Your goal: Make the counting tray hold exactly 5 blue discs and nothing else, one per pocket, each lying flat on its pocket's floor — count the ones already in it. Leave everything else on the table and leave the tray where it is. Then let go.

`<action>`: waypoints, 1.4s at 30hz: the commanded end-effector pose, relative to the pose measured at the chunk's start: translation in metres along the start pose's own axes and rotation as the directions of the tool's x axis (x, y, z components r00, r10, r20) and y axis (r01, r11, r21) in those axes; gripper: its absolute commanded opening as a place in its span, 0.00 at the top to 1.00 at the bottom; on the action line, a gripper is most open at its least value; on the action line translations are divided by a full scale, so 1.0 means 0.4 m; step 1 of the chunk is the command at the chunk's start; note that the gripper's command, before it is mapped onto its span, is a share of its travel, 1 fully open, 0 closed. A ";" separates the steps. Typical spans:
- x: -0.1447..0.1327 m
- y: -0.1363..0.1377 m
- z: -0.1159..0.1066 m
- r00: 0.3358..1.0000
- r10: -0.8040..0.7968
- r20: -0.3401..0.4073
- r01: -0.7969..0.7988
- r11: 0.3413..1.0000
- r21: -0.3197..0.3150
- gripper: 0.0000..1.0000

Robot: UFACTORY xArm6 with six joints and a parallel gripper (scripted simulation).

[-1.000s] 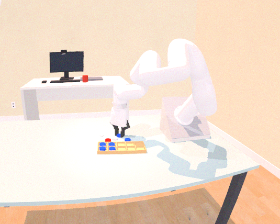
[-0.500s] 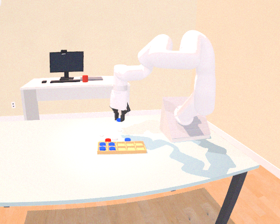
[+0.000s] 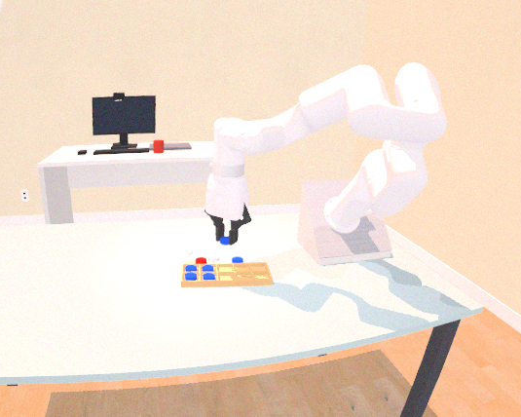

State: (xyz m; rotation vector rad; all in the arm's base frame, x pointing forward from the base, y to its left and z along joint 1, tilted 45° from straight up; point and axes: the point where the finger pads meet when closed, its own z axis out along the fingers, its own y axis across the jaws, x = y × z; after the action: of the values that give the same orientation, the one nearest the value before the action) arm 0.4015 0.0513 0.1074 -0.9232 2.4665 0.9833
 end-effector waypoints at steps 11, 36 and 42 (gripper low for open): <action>0.007 0.000 0.211 1.000 0.008 -0.003 -0.008 1.000 -0.003 1.00; 0.008 0.000 0.247 1.000 0.008 -0.004 -0.008 1.000 -0.002 1.00; 0.008 0.000 0.247 1.000 0.008 -0.004 -0.008 1.000 -0.002 0.53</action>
State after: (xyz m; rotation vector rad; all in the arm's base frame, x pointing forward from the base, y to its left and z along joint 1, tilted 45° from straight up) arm 0.4040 0.1203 0.0349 -0.9188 2.4766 0.9920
